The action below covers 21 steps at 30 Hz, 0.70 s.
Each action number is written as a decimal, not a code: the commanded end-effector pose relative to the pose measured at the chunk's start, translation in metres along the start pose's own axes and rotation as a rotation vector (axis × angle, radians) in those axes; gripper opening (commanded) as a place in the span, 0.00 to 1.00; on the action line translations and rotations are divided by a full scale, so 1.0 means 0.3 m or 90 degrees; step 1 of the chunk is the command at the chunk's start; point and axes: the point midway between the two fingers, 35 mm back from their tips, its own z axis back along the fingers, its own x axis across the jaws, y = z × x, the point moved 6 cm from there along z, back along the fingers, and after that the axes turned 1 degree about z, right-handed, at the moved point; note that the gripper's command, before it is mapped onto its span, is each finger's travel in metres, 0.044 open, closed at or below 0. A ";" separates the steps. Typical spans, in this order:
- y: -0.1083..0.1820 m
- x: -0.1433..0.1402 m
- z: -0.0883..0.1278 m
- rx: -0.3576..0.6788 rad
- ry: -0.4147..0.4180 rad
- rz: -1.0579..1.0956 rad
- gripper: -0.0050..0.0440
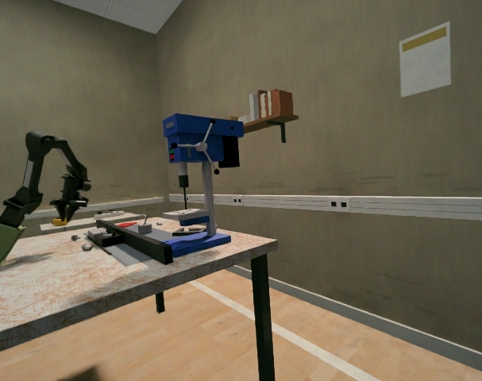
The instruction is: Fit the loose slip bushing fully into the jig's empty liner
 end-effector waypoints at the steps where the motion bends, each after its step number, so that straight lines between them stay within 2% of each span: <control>1: -0.017 -0.096 -0.026 -0.010 -0.037 -0.177 0.46; 4: -0.017 -0.151 -0.041 -0.016 -0.048 -0.281 0.46; 6: -0.017 -0.151 -0.041 -0.016 -0.048 -0.281 0.46; 8: -0.012 -0.202 -0.053 -0.023 -0.056 -0.390 0.46; 21: 0.065 -0.452 -0.082 -0.106 -0.082 -0.836 0.46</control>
